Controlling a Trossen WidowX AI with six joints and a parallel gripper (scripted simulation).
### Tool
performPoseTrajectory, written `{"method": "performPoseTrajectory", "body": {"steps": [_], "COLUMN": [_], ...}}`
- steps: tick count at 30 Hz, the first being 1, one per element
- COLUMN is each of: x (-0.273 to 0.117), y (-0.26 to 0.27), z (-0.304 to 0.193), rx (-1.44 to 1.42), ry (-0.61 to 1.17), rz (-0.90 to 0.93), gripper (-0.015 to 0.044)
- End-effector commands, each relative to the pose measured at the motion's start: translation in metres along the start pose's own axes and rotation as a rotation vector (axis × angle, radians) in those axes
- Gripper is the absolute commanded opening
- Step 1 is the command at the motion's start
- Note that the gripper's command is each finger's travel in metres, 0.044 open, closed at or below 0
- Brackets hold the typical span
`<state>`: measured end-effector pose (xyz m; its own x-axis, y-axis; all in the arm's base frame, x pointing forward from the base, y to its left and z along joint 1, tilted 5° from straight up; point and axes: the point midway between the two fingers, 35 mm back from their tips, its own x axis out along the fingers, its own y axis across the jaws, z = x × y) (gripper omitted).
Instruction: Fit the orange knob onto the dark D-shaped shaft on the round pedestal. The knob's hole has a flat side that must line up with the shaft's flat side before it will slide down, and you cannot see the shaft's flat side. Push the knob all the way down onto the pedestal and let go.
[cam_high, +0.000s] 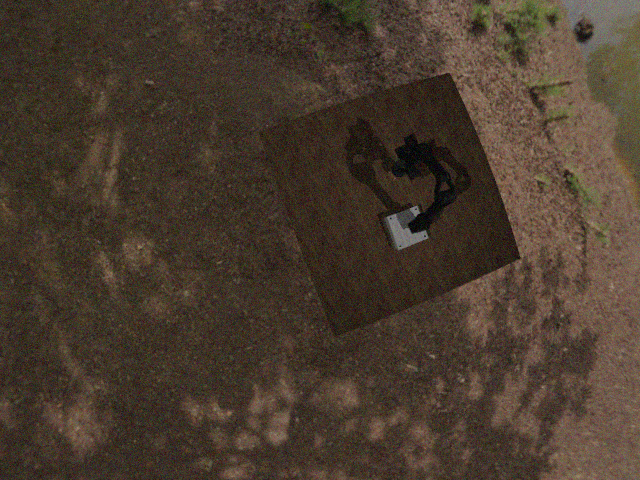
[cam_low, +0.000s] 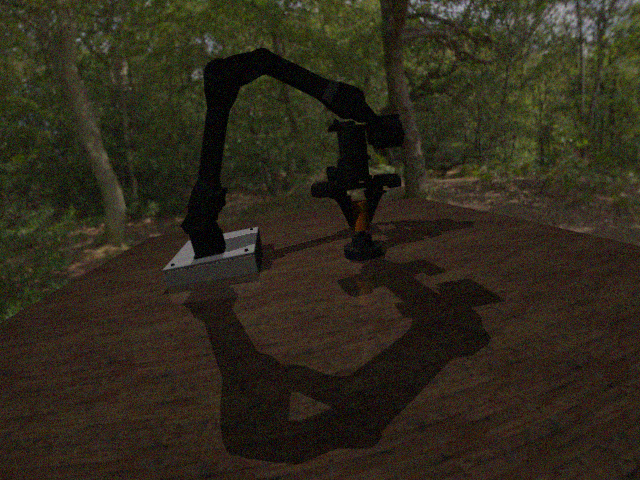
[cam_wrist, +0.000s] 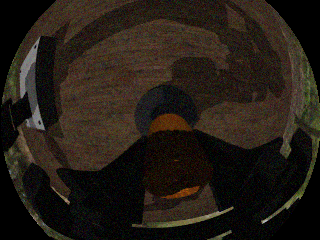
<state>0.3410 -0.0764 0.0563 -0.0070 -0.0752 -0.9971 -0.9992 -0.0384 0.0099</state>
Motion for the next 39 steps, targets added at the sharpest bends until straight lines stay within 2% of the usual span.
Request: {"method": "performPoseTrajectory", "body": {"steps": [1,39], "x": [0.0003,-0.0065], "y": [0.0005,-0.0047], "z": [-0.0003,-0.0017], "rx": [0.032,-0.051], "ry": [0.002,0.002], "rz": [0.001,0.001], "gripper": [0.0,0.0]}}
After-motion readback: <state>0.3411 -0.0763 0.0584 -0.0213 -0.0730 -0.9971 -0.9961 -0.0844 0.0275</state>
